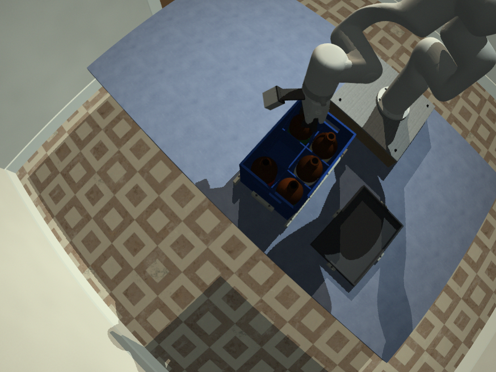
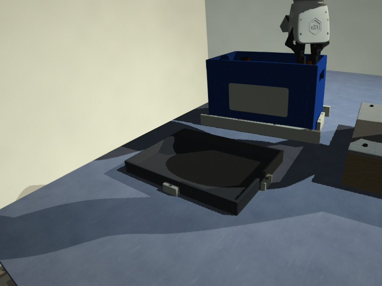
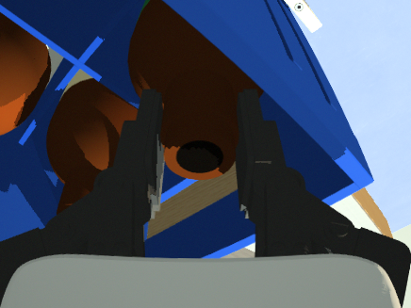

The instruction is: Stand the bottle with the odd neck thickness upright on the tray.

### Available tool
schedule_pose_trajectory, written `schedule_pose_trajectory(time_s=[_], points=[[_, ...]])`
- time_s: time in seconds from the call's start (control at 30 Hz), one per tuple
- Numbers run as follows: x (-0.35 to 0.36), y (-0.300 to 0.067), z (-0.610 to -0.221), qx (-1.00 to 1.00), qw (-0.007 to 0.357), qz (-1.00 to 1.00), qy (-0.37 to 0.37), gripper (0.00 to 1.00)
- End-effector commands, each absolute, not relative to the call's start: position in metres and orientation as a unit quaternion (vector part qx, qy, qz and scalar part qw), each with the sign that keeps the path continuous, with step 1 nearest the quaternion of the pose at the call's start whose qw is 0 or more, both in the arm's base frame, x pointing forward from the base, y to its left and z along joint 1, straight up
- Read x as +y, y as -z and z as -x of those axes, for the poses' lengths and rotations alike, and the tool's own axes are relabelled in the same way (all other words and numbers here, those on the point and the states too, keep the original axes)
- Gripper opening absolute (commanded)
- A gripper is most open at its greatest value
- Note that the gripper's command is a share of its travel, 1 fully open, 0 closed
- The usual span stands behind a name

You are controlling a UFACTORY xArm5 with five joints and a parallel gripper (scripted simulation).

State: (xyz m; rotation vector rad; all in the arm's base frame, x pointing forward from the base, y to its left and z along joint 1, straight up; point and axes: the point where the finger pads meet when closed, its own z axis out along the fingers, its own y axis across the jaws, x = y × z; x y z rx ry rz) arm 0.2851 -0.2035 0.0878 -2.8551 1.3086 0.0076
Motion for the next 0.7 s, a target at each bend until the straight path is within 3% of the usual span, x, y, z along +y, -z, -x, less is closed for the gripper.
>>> schedule_pose_trajectory(time_s=[0.0,0.5,0.53,0.67], points=[[-0.2042,-0.0889,-0.2861,0.417,0.000,0.909,-0.001,0.00],[-0.2042,-0.0889,-0.2861,0.417,0.000,0.909,-0.001,0.00],[-0.2042,-0.0889,-0.2861,0.417,0.000,0.909,-0.001,0.65],[-0.2042,-0.0889,-0.2861,0.417,0.000,0.909,-0.001,0.65]])
